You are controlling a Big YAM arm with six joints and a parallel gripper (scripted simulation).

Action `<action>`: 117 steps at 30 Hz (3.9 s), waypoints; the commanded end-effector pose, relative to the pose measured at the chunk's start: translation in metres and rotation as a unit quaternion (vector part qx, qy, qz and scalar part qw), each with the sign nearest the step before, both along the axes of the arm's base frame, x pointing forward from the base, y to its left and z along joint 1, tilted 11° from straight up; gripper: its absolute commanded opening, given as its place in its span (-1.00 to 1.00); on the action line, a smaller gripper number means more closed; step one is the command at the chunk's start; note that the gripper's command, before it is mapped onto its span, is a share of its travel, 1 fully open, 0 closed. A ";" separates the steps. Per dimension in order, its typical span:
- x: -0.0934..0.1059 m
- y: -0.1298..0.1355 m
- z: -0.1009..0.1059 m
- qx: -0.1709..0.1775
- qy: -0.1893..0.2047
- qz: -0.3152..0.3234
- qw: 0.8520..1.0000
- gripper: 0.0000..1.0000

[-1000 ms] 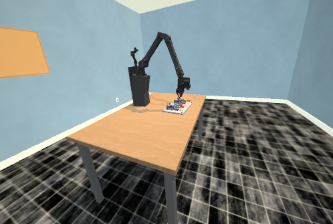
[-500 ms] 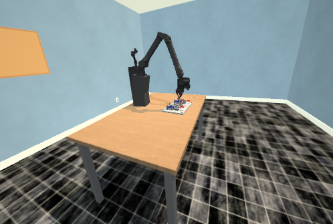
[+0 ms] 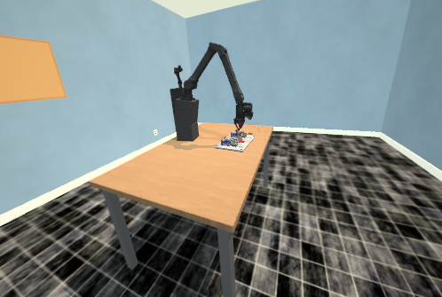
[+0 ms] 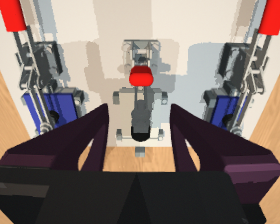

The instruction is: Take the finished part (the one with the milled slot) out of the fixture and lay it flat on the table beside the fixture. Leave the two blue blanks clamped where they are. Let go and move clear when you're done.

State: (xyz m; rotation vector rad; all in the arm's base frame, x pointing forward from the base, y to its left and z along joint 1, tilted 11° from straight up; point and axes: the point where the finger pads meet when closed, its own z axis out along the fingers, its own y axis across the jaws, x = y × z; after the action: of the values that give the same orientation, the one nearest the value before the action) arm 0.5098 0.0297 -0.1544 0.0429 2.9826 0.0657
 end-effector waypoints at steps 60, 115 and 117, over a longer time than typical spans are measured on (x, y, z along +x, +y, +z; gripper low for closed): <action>0.024 -0.008 -0.004 -0.001 -0.019 -0.004 1.000 -0.11; -0.010 0.004 0.001 0.000 -0.028 0.000 1.000 0.83; -0.023 0.004 -0.009 0.000 -0.019 0.000 1.000 0.83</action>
State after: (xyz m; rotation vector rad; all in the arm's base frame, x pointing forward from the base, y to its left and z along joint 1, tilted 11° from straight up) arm 0.4974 0.0274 -0.1603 0.0488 2.9432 0.0654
